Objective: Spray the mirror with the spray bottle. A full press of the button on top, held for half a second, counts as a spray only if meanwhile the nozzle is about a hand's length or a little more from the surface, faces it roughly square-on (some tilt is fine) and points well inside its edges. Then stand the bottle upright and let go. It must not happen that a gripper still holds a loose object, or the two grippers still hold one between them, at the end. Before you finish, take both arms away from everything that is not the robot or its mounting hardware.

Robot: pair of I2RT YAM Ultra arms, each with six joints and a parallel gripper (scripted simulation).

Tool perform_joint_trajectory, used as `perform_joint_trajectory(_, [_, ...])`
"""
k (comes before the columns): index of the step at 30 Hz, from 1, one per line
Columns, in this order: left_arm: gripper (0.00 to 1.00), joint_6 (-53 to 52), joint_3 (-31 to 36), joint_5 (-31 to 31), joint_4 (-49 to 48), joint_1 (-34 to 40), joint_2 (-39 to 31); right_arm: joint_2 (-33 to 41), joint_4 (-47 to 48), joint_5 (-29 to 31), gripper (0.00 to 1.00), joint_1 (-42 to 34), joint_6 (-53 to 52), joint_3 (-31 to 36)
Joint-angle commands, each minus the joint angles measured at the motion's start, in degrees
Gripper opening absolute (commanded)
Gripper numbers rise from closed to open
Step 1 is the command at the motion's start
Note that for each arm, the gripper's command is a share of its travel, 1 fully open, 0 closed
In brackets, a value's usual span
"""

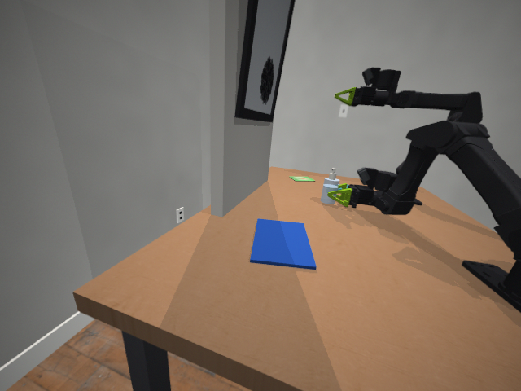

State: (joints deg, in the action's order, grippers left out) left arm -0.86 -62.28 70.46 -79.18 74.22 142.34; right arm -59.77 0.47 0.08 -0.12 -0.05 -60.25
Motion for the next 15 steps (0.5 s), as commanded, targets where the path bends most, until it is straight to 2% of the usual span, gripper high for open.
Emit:
perform_joint_trajectory(1, [0.00, 0.0, -1.6, 0.0, -3.1, 0.7, -2.1, 1.4, 1.4, 0.3, 0.00, 0.3, 0.4, -2.0])
perform_joint_trajectory(2, [0.00, 0.3, -1.8, -0.1, -2.9, 0.8, 0.8, 1.4, 1.4, 0.3, 0.00, 0.3, 0.4, -2.0])
perform_joint_trajectory(10, [0.00, 0.5, -2.1, 0.0, -4.3, -0.3, 0.9, 1.4, 1.4, 0.3, 0.00, 0.3, 0.4, -2.0])
perform_joint_trajectory(11, [0.96, 0.7, -2.1, 0.0, -4.6, -0.5, -0.1, 1.4, 1.4, 0.3, 0.00, 0.3, 0.4, -2.0])
perform_joint_trajectory(15, [0.96, 1.0, -1.8, 0.1, -4.6, -0.6, 0.5, 1.4, 1.4, 0.3, 0.00, 0.3, 0.4, -2.0])
